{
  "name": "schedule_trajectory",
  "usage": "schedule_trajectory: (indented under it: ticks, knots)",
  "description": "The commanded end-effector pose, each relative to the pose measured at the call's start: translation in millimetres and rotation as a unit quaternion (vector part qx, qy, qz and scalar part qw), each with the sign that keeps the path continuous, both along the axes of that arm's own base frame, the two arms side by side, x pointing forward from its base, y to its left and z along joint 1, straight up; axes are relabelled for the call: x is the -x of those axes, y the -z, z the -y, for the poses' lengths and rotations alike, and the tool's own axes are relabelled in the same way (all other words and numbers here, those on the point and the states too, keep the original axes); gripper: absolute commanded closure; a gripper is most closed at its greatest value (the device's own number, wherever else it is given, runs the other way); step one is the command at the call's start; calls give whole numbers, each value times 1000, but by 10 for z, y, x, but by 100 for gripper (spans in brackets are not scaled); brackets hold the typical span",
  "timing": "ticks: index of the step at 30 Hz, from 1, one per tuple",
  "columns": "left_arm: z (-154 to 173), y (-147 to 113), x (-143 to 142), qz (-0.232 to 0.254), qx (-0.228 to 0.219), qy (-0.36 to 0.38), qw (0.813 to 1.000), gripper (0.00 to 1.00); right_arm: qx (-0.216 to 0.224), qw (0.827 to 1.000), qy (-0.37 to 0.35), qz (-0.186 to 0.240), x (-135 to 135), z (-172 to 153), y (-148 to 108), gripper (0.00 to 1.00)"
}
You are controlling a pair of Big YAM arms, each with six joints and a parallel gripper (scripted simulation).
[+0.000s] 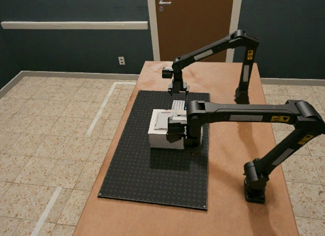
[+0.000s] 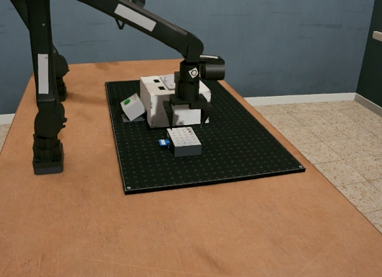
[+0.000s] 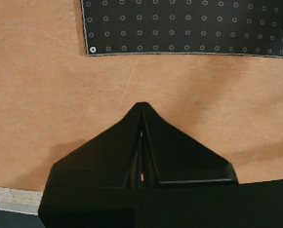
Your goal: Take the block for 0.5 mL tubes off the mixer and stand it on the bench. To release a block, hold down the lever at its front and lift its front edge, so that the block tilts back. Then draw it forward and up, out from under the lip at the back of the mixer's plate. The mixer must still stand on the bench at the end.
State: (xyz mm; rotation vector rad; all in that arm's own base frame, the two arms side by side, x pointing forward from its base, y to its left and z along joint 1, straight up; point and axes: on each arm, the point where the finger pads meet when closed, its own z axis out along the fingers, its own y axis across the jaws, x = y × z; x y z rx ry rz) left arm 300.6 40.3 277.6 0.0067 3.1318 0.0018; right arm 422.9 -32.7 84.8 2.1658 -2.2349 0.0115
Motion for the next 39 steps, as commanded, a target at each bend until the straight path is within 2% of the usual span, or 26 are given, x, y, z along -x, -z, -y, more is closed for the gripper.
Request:
schedule_trajectory:
  ticks: [1, 3, 8, 16, 23, 33, 39]
  knots:
    - [-33, -236, -111, 26, -3, -1, 1000, 100, 3, 999, -11, 31, -245, 37, -315, 0]
    - [-33, -240, -113, 27, -3, -1, 1000, 100, 3, 999, -13, 31, -248, 20, -299, 0]
    - [-35, -261, -122, 29, -4, -2, 1000, 100, 2, 999, -16, 35, -247, -55, -452, 0]
    - [-38, -294, -137, 34, -4, -2, 999, 100, 2, 999, 7, 40, -254, 38, -634, 0]
    - [-40, -307, -142, 35, -5, -2, 999, 100, 1, 1000, 11, 23, -196, 40, -566, 0]
    - [-29, -146, -58, 15, -2, -2, 1000, 100, 1, 999, 10, 43, -246, 34, -917, 0]
    - [-25, -85, -24, 7, -1, -2, 1000, 100, 0, 1000, 10, 28, -202, 28, -837, 0]
